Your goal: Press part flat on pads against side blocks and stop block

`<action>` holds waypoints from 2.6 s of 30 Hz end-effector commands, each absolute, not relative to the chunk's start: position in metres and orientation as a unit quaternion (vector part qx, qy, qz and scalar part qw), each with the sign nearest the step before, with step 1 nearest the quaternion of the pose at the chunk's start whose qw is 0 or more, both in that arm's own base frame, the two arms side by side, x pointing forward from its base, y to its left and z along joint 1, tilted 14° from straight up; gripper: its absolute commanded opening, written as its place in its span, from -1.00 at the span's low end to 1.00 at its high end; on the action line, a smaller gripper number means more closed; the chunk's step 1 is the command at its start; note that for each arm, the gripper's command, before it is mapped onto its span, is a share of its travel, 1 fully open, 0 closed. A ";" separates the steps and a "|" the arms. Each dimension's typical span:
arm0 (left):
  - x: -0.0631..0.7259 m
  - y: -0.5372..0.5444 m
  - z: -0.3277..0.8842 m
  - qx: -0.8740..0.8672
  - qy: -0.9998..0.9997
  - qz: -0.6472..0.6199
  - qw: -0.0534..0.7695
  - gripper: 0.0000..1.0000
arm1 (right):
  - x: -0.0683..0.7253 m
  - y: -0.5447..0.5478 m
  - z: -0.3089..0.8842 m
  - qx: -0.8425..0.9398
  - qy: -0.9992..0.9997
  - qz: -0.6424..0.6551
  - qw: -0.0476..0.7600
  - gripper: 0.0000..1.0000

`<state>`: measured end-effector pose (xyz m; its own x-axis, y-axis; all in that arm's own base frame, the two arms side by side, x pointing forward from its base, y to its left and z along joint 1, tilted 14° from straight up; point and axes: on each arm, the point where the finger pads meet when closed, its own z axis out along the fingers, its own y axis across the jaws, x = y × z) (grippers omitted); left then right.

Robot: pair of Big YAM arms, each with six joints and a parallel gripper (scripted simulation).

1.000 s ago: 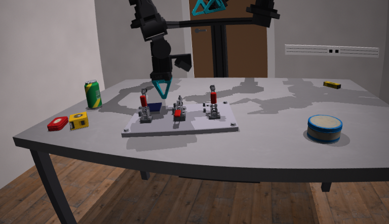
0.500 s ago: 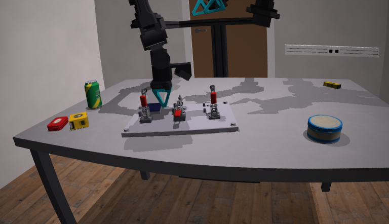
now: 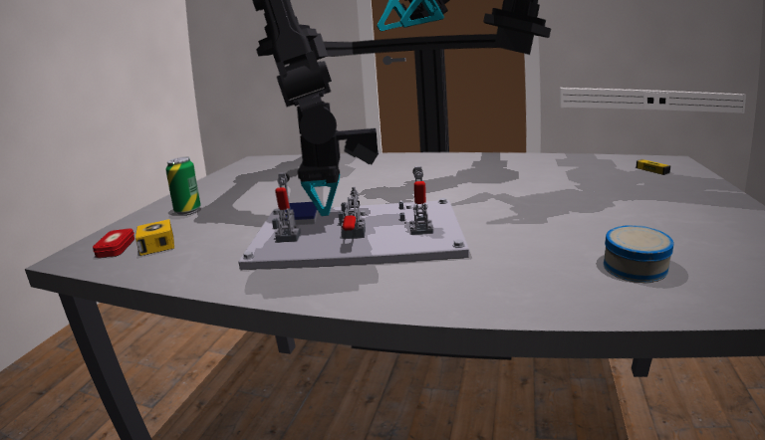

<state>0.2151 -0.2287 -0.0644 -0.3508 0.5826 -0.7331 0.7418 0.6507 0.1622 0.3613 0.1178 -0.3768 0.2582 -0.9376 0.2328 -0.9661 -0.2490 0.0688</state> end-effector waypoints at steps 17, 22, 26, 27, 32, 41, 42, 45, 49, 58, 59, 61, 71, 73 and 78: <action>0.218 -0.232 -0.062 0.404 0.813 -0.101 0.407 1.00 | 0.365 0.118 -0.383 0.790 -0.601 0.074 0.097 -1.00; 0.218 -0.232 -0.062 0.404 0.813 -0.101 0.407 1.00 | 0.365 0.118 -0.383 0.790 -0.601 0.074 0.097 -1.00; 0.218 -0.232 -0.062 0.404 0.813 -0.101 0.407 1.00 | 0.370 0.113 -0.383 0.788 -0.603 0.077 0.094 -1.00; 0.218 -0.232 -0.062 0.404 0.813 -0.101 0.407 1.00 | 0.370 0.112 -0.382 0.788 -0.603 0.077 0.094 -1.00; 0.218 -0.232 -0.062 0.404 0.813 -0.101 0.407 1.00 | 0.373 0.107 -0.379 0.787 -0.605 0.078 0.093 -1.00; 0.218 -0.232 -0.062 0.404 0.813 -0.101 0.407 1.00 | 0.381 0.101 -0.368 0.786 -0.607 0.083 0.086 -1.00; 0.218 -0.232 -0.062 0.404 0.813 -0.101 0.407 1.00 | 0.382 0.100 -0.366 0.786 -0.607 0.083 0.086 -1.00; 0.218 -0.232 -0.062 0.404 0.813 -0.101 0.407 1.00 | 0.385 0.098 -0.364 0.785 -0.608 0.085 0.083 -1.00; 0.218 -0.232 -0.062 0.404 0.813 -0.101 0.407 1.00 | 0.374 0.100 -0.370 0.786 -0.606 0.078 0.096 -1.00; 0.218 -0.232 -0.062 0.404 0.813 -0.101 0.407 1.00 | 0.373 0.123 -0.367 0.775 -0.618 0.086 0.099 -1.00; 0.218 -0.232 -0.062 0.404 0.813 -0.101 0.407 1.00 | 0.373 0.123 -0.367 0.775 -0.618 0.086 0.099 -1.00; 0.218 -0.232 -0.062 0.404 0.813 -0.101 0.407 1.00 | 0.373 0.123 -0.367 0.775 -0.618 0.085 0.099 -1.00; 0.218 -0.232 -0.062 0.404 0.813 -0.101 0.407 1.00 | 0.365 0.124 -0.354 0.776 -0.618 0.083 0.102 -0.99; 0.218 -0.232 -0.062 0.404 0.813 -0.101 0.407 1.00 | 0.365 0.124 -0.354 0.776 -0.618 0.083 0.102 -0.99; 0.218 -0.232 -0.062 0.404 0.813 -0.101 0.407 1.00 | 0.355 0.130 -0.344 0.780 -0.611 0.080 0.106 -0.99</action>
